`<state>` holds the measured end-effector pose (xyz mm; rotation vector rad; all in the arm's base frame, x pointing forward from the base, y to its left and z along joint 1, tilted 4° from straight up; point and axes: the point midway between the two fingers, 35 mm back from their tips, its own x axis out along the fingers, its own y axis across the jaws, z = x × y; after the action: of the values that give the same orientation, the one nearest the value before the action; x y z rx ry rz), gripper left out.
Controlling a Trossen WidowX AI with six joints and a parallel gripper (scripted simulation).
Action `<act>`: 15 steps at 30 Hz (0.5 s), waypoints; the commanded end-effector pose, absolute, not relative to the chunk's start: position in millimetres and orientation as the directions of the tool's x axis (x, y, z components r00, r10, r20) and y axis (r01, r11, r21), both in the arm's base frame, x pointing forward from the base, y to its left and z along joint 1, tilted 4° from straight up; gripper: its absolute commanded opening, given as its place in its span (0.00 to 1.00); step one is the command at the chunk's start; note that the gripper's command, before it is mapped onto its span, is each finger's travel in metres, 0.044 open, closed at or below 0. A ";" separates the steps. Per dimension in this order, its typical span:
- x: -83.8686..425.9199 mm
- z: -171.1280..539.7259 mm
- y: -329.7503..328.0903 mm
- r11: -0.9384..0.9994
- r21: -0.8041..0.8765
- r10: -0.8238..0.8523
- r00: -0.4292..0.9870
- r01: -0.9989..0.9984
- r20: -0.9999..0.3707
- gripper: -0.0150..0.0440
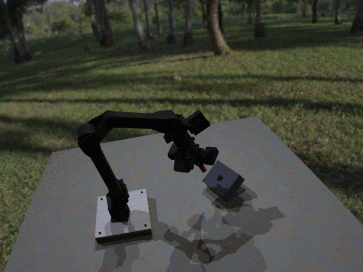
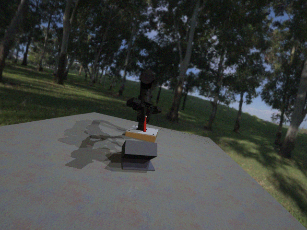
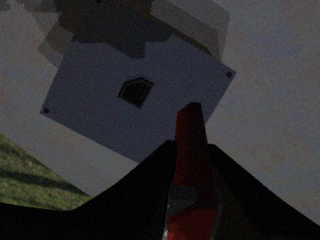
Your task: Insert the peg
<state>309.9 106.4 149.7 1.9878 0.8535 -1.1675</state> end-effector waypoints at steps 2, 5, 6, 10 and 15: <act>309.8 150.7 103.8 -0.610 0.202 0.210 0.402 0.766 -0.891 0.25; 310.3 152.1 101.8 -0.639 0.194 0.215 0.415 0.744 -0.884 0.25; 310.4 152.5 101.1 -0.648 0.191 0.216 0.419 0.737 -0.882 0.25; 311.0 154.3 98.4 -0.685 0.179 0.222 0.436 0.707 -0.872 0.25; 312.6 154.2 97.1 -0.708 0.170 0.226 0.447 0.686 -0.866 0.25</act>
<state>312.5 96.9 155.9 2.1755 0.7648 -1.1969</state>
